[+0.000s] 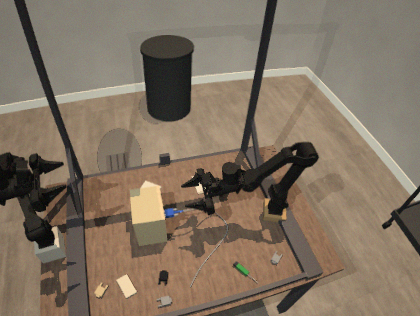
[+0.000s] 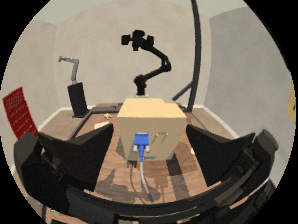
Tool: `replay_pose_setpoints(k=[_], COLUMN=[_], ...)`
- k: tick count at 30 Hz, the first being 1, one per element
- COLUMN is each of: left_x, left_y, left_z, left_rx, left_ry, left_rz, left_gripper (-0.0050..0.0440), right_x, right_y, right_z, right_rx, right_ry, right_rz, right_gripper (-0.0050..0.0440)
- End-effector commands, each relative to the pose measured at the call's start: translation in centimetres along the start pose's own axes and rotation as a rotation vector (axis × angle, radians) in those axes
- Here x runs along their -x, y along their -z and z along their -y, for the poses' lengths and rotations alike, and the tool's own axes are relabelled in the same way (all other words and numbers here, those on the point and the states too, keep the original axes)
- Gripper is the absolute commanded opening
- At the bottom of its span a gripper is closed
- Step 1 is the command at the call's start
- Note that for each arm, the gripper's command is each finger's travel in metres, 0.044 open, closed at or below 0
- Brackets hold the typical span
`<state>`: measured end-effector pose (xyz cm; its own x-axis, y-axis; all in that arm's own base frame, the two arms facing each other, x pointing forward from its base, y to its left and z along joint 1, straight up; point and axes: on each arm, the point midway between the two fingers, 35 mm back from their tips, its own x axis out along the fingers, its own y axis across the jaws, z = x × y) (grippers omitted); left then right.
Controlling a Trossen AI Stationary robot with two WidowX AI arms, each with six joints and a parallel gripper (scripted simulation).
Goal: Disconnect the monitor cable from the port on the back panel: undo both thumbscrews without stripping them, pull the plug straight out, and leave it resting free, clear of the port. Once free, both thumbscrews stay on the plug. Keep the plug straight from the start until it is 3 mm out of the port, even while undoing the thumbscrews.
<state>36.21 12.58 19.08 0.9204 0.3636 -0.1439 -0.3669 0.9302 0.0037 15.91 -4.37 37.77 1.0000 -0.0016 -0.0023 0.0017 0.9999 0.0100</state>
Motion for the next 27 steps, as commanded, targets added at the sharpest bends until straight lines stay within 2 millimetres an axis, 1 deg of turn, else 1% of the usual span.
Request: replay_pose_setpoints(k=[1, 18, 19, 21, 24, 25, 27], left_x=[-0.1, -0.2, -0.3, -0.8, -1.3, -1.3, -1.3], left_y=[-0.5, -0.3, 0.1, 1.5, 5.0, 5.6, 5.6], left_z=[-0.3, -0.3, -0.2, -0.2, -0.2, -0.2, -0.2], left_rx=[0.006, 0.006, 0.006, 0.006, 0.004, 0.005, 0.005], left_ry=[-0.010, -0.010, -0.010, -0.011, -0.011, -0.011, -0.011], left_rz=[0.016, 0.016, 0.016, 0.015, -0.014, -0.013, -0.013], left_gripper=[0.0440, 0.0440, 0.0440, 0.0440, 0.0440, 0.0440, 0.0440], right_x=[0.2, 0.2, 0.2, 0.2, 0.2, 0.2, 0.2], right_y=[-0.6, -0.6, -0.6, -0.6, -0.6, -0.6, -0.6], right_z=[-0.4, -0.4, -0.4, -0.4, -0.4, -0.4, -0.4], right_rx=[0.016, 0.016, 0.016, 0.016, 0.016, 0.016, 0.016], right_ry=[-0.002, -0.002, -0.002, -0.002, -0.002, -0.002, -0.002], right_rz=[0.004, 0.004, 0.004, 0.004, 0.004, 0.004, 0.004], right_gripper=[0.0440, 0.0440, 0.0440, 0.0440, 0.0440, 0.0440, 0.0440])
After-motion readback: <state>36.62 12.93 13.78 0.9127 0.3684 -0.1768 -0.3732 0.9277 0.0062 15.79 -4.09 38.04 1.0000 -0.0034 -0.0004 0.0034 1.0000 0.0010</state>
